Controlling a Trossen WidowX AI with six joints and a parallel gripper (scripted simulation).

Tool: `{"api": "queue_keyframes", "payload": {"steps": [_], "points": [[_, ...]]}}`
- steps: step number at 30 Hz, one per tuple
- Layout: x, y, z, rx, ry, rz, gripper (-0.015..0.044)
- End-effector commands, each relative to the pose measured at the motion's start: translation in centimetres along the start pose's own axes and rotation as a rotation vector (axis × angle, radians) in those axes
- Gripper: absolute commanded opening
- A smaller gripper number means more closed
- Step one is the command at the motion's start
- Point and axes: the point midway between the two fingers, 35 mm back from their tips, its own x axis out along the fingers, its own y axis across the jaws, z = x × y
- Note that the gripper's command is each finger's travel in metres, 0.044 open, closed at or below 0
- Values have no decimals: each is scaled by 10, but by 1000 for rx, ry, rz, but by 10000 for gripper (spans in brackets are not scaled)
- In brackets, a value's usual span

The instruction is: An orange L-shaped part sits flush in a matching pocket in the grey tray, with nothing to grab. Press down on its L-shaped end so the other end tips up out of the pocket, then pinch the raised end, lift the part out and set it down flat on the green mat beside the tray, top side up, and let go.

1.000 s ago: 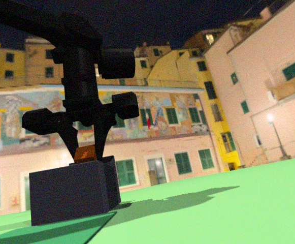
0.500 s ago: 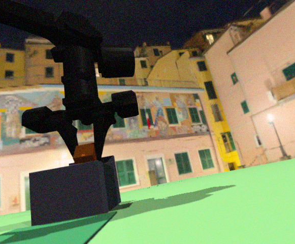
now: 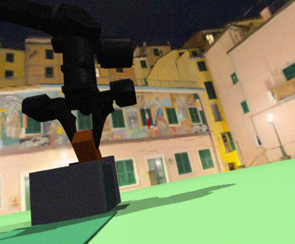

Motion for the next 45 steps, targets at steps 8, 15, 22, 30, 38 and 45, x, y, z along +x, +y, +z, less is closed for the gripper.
{"api": "queue_keyframes", "payload": {"steps": [8,15,22,30,38,45], "points": [[-18,0,1,-5,-8,-1,0],[-29,0,1,-5,-8,-1,0],[-40,0,1,-5,-8,-1,0],[-53,0,1,-5,-8,-1,0],[-58,0,1,-5,-8,-1,0],[-62,0,-3,-5,-7,0,0]]}}
